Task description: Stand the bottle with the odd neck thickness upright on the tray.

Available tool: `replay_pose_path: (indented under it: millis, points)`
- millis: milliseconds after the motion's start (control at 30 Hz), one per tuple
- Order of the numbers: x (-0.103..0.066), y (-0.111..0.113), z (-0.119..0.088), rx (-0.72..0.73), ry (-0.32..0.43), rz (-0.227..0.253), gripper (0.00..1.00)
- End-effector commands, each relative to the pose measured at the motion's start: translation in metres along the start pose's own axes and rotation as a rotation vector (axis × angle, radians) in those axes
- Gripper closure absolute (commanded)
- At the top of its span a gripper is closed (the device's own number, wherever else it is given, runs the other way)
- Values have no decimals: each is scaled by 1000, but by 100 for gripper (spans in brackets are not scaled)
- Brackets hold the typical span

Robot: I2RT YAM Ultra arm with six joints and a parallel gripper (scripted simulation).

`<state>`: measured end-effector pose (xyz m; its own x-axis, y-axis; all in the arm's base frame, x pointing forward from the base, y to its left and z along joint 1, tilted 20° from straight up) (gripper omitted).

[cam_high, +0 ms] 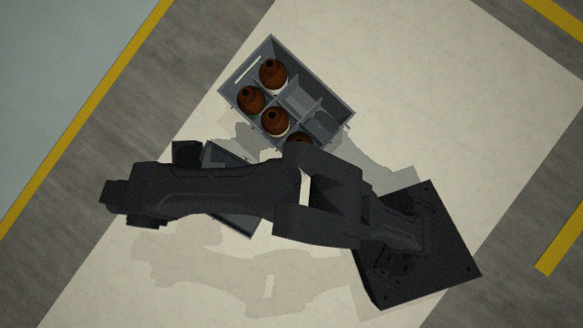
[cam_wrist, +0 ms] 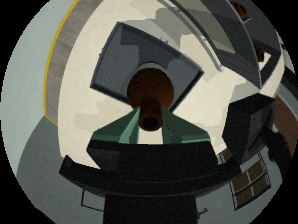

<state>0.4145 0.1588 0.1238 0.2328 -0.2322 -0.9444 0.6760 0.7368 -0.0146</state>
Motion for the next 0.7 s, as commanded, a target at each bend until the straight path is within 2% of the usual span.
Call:
replay_pose_path:
  millis: [0, 133, 300, 667]
  points:
    - [-31, 14, 5, 9, -43, 81, 100]
    - [-26, 16, 3, 6, -41, 75, 100]
    - [-29, 17, 5, 9, -45, 85, 100]
    - [-27, 16, 4, 6, -41, 75, 100]
Point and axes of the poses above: the point where the finger pads meet when closed, its own x axis out along the fingers, its own y axis across the jaws, z = x × y, the point moved 3 cm from there along -x, back along the fingers, and after that the axes turned 15 degrees about -x, right-handed, at the moved point
